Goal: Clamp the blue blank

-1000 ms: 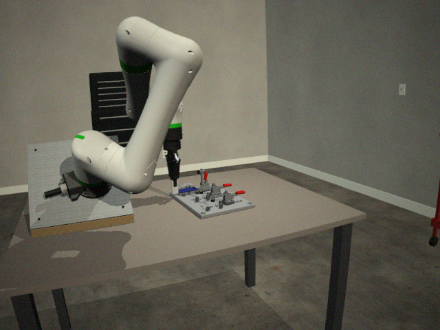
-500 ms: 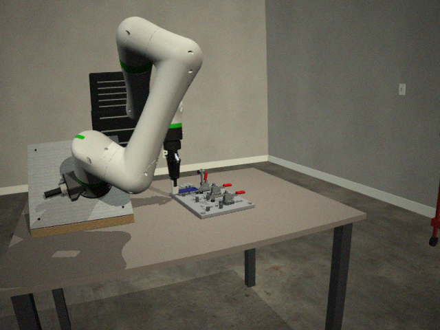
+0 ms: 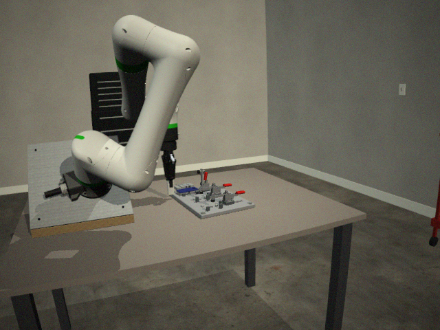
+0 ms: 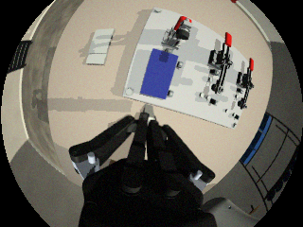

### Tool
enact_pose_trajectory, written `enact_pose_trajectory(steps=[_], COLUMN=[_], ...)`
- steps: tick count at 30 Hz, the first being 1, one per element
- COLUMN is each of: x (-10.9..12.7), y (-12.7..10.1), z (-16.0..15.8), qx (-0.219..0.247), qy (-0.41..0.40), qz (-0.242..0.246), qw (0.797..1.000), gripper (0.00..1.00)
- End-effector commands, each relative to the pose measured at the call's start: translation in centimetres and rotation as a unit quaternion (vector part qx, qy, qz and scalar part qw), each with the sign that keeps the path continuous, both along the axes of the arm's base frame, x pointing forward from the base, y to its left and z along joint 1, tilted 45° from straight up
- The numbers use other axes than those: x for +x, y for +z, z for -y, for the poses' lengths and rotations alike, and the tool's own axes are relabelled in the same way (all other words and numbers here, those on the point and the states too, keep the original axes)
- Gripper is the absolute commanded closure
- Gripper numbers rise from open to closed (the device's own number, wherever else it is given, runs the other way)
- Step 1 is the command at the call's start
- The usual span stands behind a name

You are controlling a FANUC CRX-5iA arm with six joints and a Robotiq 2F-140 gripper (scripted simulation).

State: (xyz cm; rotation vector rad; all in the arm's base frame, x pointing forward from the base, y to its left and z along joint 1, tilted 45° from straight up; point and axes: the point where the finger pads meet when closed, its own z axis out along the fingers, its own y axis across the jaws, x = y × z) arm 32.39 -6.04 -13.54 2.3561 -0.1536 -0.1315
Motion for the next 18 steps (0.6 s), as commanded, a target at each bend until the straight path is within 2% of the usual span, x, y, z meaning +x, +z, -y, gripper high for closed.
enact_pose_trajectory(steps=[1, 5, 13, 18], x=[0.0, 0.1, 0.5, 0.6], y=[0.0, 0.3, 2.7, 2.8], z=[0.0, -0.4, -2.6, -2.8], qx=[0.000, 0.000, 0.000, 0.000], qy=[0.000, 0.000, 0.000, 0.000], qz=[0.000, 0.000, 0.000, 0.000], qw=[1.000, 1.000, 1.000, 1.000], gripper=[1.00, 1.00, 1.00, 1.00])
